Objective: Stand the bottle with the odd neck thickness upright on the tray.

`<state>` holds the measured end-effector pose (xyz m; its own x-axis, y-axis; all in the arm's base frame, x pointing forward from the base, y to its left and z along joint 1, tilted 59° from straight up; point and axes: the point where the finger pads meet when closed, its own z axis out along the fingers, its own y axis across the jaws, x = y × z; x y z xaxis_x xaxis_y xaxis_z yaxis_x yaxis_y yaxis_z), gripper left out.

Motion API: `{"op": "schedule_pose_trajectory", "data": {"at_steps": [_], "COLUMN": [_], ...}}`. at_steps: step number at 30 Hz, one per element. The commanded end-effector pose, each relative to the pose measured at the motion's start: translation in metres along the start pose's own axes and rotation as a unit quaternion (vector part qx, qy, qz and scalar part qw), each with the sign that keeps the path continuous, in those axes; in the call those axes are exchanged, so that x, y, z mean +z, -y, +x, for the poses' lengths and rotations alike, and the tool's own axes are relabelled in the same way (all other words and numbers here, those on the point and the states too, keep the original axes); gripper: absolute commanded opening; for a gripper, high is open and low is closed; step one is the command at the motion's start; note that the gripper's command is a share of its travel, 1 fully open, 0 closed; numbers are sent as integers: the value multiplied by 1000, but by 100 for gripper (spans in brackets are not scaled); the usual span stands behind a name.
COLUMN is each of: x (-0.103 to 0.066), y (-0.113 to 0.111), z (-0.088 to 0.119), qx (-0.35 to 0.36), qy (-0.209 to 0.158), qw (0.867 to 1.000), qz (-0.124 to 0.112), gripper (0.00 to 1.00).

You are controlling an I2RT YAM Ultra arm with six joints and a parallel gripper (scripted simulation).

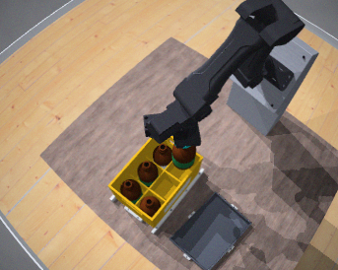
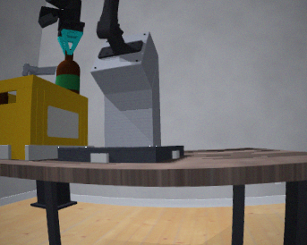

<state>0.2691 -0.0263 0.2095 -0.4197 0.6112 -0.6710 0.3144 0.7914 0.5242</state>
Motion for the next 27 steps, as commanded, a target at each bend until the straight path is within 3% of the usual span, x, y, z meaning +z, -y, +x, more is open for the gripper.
{"op": "schedule_pose_trajectory", "data": {"at_steps": [1,27], "x": [-15,-34], "y": [-7,-8], "z": [-15,-13], "qx": [-5,-6], "qy": [26,25], "qw": [1000,1000], "qz": [-9,-9], "gripper": [0,0]}}
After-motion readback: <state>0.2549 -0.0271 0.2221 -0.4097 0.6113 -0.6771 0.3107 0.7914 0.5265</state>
